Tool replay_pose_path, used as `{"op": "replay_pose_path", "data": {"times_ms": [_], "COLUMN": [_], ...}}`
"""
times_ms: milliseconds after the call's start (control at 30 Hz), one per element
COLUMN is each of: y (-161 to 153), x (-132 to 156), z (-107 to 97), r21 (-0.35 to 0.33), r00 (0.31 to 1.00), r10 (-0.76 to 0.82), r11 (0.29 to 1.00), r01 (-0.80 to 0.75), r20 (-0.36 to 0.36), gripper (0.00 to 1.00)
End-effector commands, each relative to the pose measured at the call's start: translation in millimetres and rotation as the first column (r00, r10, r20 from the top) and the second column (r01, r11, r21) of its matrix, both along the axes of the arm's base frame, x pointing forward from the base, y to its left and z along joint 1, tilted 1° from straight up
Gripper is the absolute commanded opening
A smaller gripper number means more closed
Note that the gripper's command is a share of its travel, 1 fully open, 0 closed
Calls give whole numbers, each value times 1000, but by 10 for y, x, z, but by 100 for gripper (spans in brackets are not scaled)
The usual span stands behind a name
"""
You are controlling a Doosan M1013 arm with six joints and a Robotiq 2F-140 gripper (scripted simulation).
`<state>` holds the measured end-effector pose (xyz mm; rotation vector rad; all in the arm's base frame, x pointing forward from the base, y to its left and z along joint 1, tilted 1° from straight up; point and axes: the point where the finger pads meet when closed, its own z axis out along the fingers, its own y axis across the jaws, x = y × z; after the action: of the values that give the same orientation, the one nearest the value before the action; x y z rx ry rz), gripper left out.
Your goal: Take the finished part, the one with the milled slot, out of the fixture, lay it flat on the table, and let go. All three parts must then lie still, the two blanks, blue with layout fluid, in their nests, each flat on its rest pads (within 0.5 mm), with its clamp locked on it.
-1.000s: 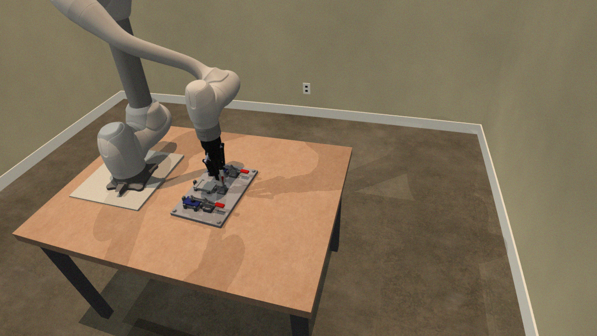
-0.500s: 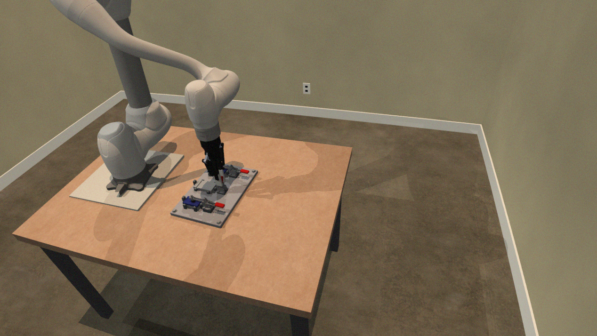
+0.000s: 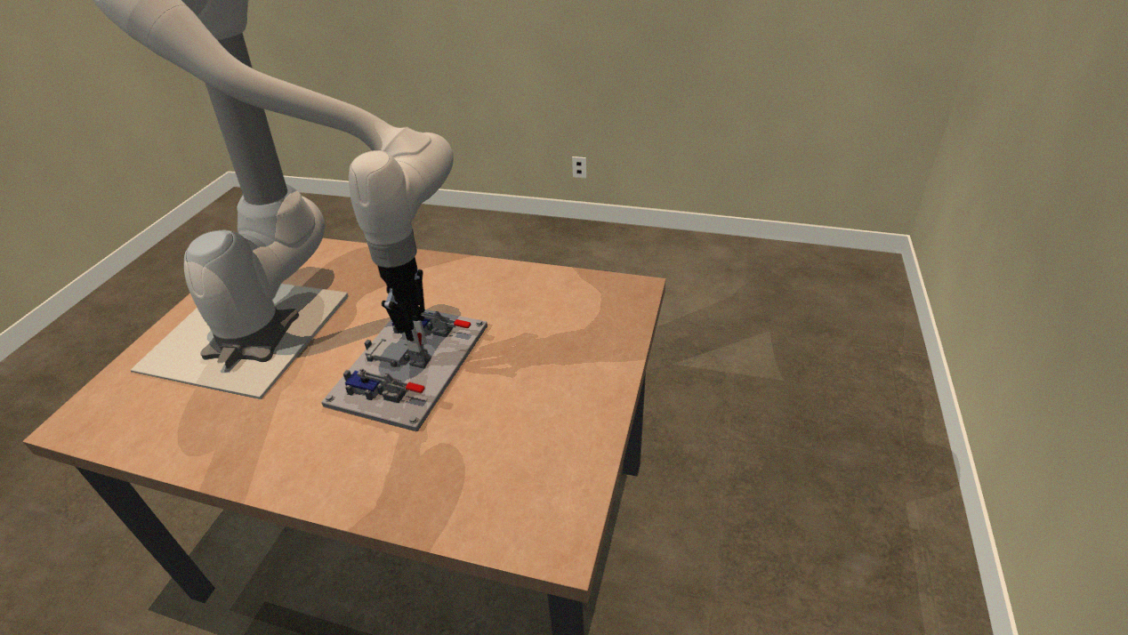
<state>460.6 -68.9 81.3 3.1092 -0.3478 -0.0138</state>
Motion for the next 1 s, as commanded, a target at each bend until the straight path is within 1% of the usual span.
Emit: {"op": "replay_pose_path", "data": {"times_ms": [0, 533, 567, 967], "y": [0, 0, 0, 0], "x": [0, 1, 1, 1], "z": [1, 2, 2, 1], "r21": [0, 0, 0, 0], "r00": [1000, 1000, 1000, 1000], "r10": [0, 0, 0, 0], "r11": [1000, 1000, 1000, 1000], "r01": [0, 0, 0, 0], "r20": [0, 0, 0, 0], "gripper": [11, 11, 28, 28]}}
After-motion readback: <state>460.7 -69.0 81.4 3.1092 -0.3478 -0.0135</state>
